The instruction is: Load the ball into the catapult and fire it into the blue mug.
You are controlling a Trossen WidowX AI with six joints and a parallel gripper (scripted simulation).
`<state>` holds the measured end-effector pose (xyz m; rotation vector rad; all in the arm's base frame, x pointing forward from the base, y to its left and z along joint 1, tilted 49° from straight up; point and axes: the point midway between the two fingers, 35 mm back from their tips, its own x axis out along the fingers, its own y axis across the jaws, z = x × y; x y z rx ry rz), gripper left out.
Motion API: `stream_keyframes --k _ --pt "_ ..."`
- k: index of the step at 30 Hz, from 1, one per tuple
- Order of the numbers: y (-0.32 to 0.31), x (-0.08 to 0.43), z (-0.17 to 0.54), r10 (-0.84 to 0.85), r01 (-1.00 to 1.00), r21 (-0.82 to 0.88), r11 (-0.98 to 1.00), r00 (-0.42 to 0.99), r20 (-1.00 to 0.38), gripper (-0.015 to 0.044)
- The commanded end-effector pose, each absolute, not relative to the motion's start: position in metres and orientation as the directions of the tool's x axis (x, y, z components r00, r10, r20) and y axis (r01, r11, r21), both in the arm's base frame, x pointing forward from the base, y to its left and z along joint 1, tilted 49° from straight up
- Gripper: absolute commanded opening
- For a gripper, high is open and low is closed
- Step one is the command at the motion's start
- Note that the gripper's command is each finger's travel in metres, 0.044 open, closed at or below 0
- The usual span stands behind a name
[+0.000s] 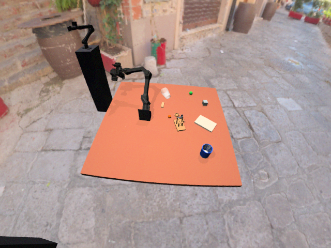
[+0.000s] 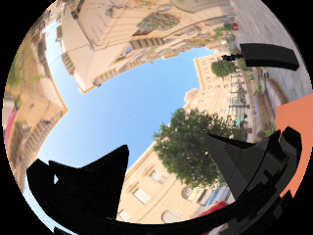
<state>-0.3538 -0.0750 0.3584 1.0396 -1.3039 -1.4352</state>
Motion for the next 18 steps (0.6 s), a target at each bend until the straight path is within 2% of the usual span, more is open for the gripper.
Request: stream_keyframes --k 1,2,18 --pt "-0.074 -0.354 0.359 -0.972 0.084 0.996 -0.032 -0.237 -0.011 0.0426" --pt "-0.073 -0.354 0.359 -0.969 0.088 0.995 -0.036 -0.245 -0.013 0.044" --pt "0.007 -0.362 0.362 -0.847 0.183 0.964 -0.193 -0.527 -0.069 0.044"
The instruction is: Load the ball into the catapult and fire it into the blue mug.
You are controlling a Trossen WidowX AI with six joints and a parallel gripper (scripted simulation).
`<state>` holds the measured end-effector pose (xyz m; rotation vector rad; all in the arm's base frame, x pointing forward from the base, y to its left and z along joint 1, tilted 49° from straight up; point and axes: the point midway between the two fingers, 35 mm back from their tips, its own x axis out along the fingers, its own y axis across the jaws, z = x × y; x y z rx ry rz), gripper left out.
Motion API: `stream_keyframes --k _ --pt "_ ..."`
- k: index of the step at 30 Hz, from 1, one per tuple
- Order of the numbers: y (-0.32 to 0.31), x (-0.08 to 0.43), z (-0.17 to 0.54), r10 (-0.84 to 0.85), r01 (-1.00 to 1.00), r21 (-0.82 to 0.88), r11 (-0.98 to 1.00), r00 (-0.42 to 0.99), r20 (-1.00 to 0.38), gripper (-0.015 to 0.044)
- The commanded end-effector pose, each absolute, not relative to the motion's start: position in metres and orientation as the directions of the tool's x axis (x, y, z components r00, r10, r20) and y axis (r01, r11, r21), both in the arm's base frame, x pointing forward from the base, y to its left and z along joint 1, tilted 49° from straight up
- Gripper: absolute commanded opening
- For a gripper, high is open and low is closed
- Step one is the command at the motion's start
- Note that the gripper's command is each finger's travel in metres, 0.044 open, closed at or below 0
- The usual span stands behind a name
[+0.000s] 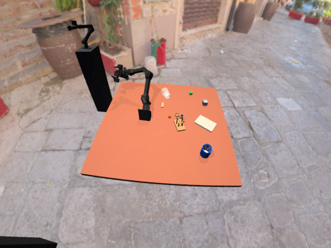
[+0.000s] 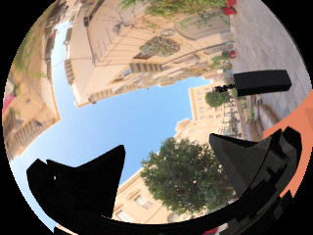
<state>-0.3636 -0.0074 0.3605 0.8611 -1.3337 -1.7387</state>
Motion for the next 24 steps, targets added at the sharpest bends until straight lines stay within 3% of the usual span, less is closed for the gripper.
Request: stream_keyframes --k 1,24 --pt "0.012 -0.362 0.362 -0.835 0.185 0.961 -0.205 -0.545 -0.073 0.044" --pt "0.143 -0.338 0.362 -0.488 0.134 0.868 -0.478 -0.862 -0.135 0.044"
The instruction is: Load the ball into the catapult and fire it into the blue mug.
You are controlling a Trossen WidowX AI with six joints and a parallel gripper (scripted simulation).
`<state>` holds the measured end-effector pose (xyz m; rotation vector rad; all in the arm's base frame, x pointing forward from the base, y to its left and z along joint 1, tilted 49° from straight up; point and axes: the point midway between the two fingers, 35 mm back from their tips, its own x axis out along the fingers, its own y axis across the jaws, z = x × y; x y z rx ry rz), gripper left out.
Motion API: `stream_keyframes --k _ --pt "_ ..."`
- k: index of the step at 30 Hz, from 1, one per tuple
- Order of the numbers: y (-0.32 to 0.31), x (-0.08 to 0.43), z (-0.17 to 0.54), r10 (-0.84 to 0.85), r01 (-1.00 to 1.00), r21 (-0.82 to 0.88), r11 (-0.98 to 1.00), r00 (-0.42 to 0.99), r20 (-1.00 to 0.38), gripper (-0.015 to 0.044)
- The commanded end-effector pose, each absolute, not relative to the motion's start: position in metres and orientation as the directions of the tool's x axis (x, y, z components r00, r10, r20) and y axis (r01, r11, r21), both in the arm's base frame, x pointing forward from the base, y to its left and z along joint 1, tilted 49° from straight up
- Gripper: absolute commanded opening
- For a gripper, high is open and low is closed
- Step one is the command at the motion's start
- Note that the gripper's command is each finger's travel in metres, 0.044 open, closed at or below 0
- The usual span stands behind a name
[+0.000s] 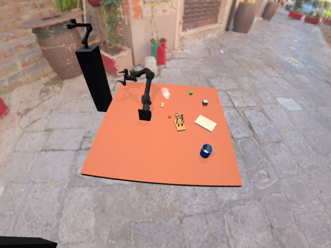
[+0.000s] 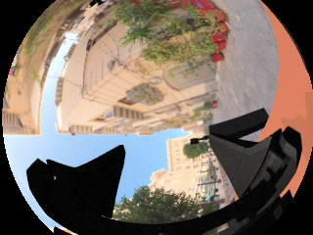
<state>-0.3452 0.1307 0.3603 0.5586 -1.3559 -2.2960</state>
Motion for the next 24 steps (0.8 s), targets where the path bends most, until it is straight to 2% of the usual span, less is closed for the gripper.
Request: stream_keyframes --k 1,24 --pt "0.148 -0.336 0.362 -0.47 0.127 0.863 -0.489 -0.872 -0.138 0.044" --pt "0.261 -0.261 0.364 -0.016 -0.126 0.734 -0.668 -0.983 -0.184 0.044"
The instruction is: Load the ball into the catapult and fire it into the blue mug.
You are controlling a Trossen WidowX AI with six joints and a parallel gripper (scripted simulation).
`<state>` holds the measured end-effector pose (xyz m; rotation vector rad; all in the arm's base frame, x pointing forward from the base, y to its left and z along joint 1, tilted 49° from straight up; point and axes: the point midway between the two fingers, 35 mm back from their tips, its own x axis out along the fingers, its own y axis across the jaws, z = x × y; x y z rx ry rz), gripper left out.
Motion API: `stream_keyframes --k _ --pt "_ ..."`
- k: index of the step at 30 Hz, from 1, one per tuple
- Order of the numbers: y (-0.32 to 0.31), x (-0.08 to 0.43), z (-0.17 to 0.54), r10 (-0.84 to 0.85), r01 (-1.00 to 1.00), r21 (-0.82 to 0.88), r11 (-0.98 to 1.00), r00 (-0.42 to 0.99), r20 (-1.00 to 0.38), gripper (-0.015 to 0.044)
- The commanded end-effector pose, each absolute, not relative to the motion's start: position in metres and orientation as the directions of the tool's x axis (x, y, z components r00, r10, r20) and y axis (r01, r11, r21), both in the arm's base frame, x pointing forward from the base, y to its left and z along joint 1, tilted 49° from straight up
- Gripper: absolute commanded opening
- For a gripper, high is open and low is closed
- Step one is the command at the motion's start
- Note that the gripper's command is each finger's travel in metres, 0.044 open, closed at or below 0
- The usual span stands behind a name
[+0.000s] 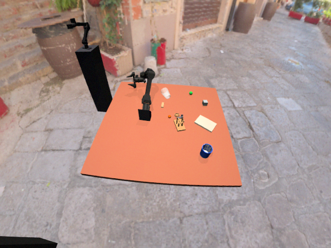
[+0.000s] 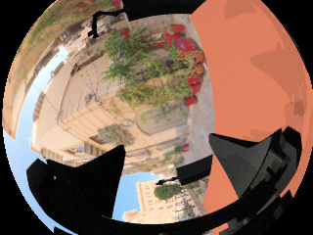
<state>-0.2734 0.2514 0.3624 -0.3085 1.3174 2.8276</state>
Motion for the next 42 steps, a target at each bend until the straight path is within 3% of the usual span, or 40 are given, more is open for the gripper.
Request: stream_keyframes --k 1,20,42 --pt "0.265 -0.257 0.364 0.006 -0.141 0.727 -0.672 -0.983 -0.186 0.044" --pt "0.332 -0.161 0.367 0.392 -0.438 0.593 -0.676 -0.895 -0.215 0.044" --pt "0.371 -0.021 0.376 0.757 -0.755 0.446 -0.481 -0.614 -0.223 0.044"
